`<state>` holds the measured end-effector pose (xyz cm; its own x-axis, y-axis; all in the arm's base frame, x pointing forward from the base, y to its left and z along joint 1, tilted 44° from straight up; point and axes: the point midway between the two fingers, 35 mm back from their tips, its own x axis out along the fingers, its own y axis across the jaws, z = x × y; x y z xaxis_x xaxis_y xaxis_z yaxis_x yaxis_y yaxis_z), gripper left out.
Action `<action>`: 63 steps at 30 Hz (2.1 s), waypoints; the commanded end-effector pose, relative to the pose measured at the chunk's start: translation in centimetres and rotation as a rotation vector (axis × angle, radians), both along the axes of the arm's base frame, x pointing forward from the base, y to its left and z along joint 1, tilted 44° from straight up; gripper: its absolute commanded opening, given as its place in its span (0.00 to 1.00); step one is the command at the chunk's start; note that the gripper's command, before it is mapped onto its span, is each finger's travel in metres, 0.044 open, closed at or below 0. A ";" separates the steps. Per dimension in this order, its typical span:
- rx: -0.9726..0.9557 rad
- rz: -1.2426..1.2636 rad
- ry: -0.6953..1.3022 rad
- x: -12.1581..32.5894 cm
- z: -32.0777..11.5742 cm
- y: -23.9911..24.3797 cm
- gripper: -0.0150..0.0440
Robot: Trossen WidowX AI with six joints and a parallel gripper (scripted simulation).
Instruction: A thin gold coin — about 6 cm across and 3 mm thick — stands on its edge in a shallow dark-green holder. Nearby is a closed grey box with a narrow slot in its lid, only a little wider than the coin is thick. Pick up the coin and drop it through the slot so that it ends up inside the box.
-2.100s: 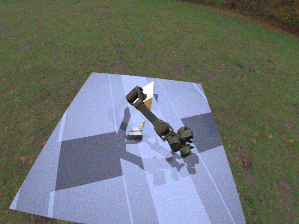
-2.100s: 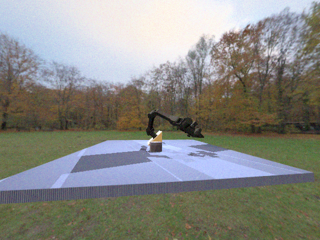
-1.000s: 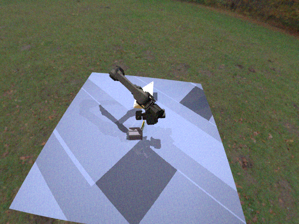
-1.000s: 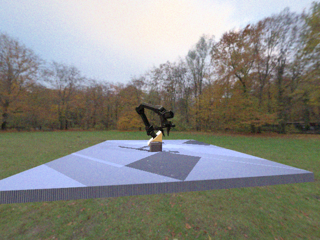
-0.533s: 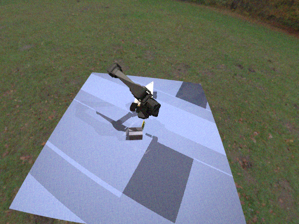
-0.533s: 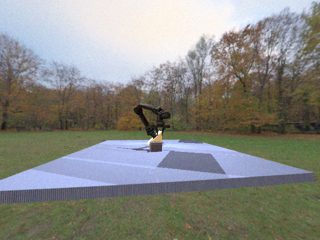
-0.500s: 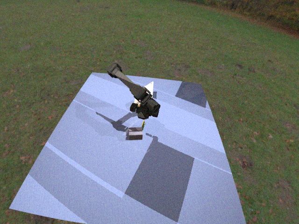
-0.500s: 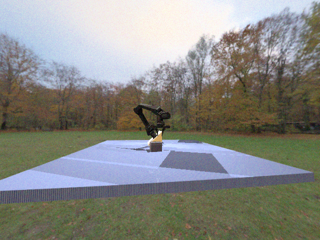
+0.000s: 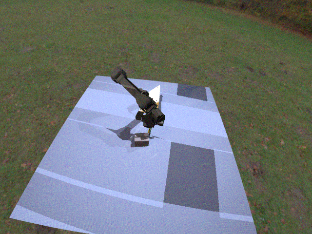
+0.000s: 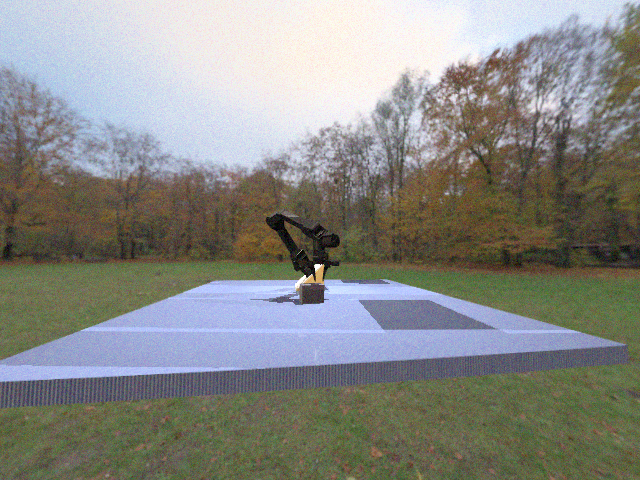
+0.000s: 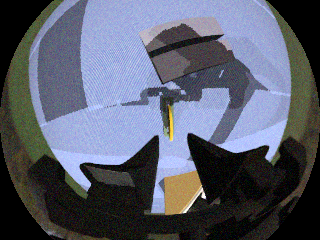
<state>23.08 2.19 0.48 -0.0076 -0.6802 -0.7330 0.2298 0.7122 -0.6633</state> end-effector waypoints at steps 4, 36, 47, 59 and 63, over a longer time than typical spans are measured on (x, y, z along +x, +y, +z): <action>-0.005 0.005 0.006 0.0 -0.8 -0.8 0.53; -0.008 0.005 0.005 -0.2 -4.5 -4.3 0.53; -0.009 0.005 0.005 -0.2 -4.7 -4.5 0.25; 0.002 0.022 0.001 0.1 -4.6 -4.1 0.25; 0.018 0.048 -0.007 0.6 -4.3 -3.5 0.25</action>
<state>23.14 -1.98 -4.09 0.0059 -0.6805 -0.7328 0.2100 0.7173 -0.6644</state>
